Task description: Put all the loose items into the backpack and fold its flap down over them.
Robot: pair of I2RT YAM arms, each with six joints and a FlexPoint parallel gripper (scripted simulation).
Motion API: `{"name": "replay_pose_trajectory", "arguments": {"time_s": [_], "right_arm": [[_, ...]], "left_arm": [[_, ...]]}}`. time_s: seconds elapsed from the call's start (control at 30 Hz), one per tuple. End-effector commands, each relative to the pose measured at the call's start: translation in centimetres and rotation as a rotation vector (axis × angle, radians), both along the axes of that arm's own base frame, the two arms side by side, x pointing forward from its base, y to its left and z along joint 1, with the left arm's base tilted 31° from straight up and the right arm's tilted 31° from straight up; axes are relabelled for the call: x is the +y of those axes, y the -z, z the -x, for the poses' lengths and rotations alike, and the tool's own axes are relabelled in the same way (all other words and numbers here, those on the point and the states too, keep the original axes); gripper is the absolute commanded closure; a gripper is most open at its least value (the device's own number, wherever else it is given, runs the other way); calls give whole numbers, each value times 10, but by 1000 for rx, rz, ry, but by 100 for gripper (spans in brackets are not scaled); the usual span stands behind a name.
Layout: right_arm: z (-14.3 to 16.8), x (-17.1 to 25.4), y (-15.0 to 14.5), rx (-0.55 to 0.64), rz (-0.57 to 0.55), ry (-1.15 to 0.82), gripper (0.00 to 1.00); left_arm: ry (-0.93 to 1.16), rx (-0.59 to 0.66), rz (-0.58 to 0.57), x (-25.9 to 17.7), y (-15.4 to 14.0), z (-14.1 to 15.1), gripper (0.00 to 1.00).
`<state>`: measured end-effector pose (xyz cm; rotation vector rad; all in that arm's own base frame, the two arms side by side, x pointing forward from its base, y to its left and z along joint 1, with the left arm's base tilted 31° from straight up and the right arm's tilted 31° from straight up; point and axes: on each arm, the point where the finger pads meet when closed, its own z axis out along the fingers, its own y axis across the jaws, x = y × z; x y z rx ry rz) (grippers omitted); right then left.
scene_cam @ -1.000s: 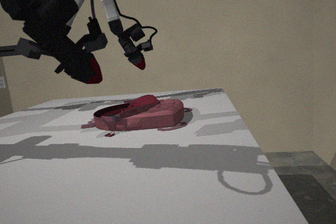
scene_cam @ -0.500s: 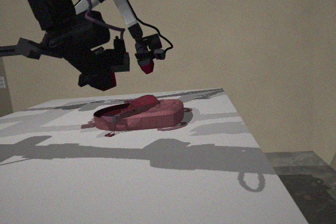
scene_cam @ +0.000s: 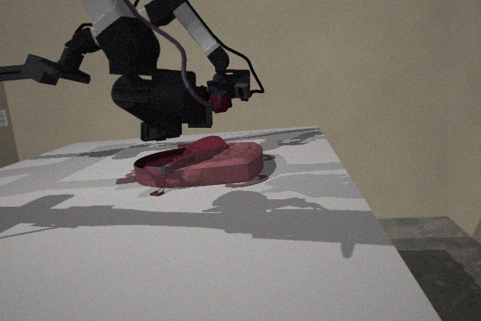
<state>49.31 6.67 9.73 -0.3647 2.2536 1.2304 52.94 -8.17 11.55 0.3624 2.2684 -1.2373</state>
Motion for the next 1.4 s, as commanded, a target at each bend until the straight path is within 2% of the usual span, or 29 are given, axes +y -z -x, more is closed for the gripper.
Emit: {"name": "replay_pose_trajectory", "arguments": {"time_s": [0.0, 0.3, 0.47, 0.5, 0.53, 0.63, 0.67, 0.7, 0.73, 0.93, 1.07, 1.13, 1.27, 1.33, 1.37], "right_arm": [[7, 5, 19, 94, -30, -85, 100], [-21, -6, 69, 97, -22, -77, 100], [-22, -6, 68, 96, -22, -79, 100], [-22, -6, 68, 96, -22, -79, 100], [-25, 3, 56, 69, -12, -91, 100], [-24, 12, 72, 90, -13, -83, 100], [-24, 15, 76, 97, -15, -83, 100], [-24, 18, 82, 105, -16, -83, 100], [-24, 21, 86, 110, -17, -83, 100], [-27, 32, 92, 110, -16, -83, 100], [-29, 44, 98, 111, -16, -84, 100], [-33, 44, 96, 102, -15, -83, 100], [-39, 35, 90, 85, -14, -68, 100], [-40, 36, 90, 85, -14, -69, 100], [-37, 39, 76, 69, -18, -81, 100]], "left_arm": [[87, 74, 31, -3, 5, 6, 100], [86, 74, 31, 5, 54, -22, 100], [86, 73, 31, 5, 53, -24, 100], [85, 52, 27, 6, 42, -25, 100], [101, 1, 18, -5, 16, -26, 100], [92, -13, 11, -13, 20, -33, 100], [91, -6, 9, -15, 26, -34, 100], [90, 42, 11, -18, 45, -29, 100], [90, 37, 11, -21, 44, -30, 100], [90, 55, 13, -33, 60, -32, 100], [90, 91, 17, -46, 85, -32, 100], [82, 17, 12, -40, 51, -42, 100], [79, 47, 21, -37, 68, -42, 100], [88, 45, 20, -40, 60, -38, 100], [88, 45, 20, -40, 60, -38, 100]]}}
